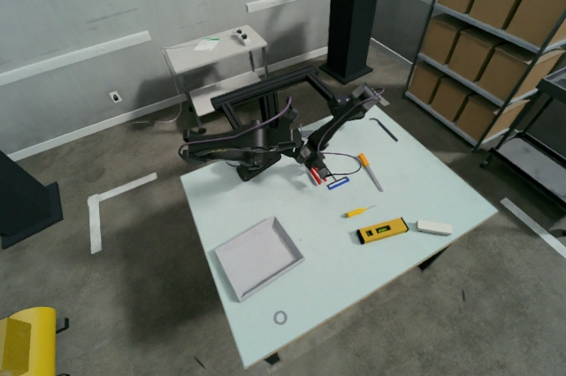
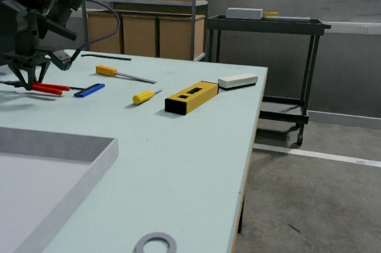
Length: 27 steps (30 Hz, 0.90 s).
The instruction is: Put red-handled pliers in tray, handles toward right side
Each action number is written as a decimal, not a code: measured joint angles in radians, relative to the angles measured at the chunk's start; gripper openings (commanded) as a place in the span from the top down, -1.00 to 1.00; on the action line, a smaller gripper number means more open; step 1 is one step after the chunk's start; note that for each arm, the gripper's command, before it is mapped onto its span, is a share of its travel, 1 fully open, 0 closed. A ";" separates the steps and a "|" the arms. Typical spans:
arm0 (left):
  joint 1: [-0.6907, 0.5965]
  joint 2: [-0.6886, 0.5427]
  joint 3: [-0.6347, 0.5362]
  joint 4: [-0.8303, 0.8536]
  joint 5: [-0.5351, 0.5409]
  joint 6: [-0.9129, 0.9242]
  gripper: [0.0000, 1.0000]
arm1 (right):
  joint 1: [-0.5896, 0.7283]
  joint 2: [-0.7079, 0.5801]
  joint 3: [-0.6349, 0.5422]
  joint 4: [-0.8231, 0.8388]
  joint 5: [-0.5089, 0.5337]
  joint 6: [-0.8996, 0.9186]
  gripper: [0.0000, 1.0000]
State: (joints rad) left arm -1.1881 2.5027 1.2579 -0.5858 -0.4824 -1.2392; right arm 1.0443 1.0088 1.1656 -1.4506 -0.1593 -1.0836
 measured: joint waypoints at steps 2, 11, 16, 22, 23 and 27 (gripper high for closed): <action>0.002 0.003 -0.002 0.012 -0.001 0.004 0.45 | 0.000 0.000 0.000 0.000 0.000 0.000 -1.00; 0.012 0.016 -0.014 0.056 -0.004 0.021 0.45 | 0.000 0.000 0.000 0.000 0.000 0.000 -1.00; 0.016 0.021 -0.017 0.068 -0.005 0.027 0.45 | 0.000 0.000 0.000 0.000 0.000 0.000 -1.00; 0.016 0.022 -0.017 0.072 -0.006 0.030 0.45 | 0.000 0.000 0.000 0.000 0.000 0.000 -1.00; 0.016 0.022 -0.017 0.072 -0.006 0.030 0.22 | 0.000 0.000 0.000 0.000 0.000 0.000 -1.00; 0.016 0.021 -0.017 0.074 -0.006 0.033 -0.23 | 0.000 0.000 0.000 0.000 0.000 0.000 -1.00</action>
State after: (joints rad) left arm -1.1721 2.5237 1.2411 -0.5114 -0.4889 -1.2064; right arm 1.0443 1.0088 1.1656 -1.4509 -0.1593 -1.0836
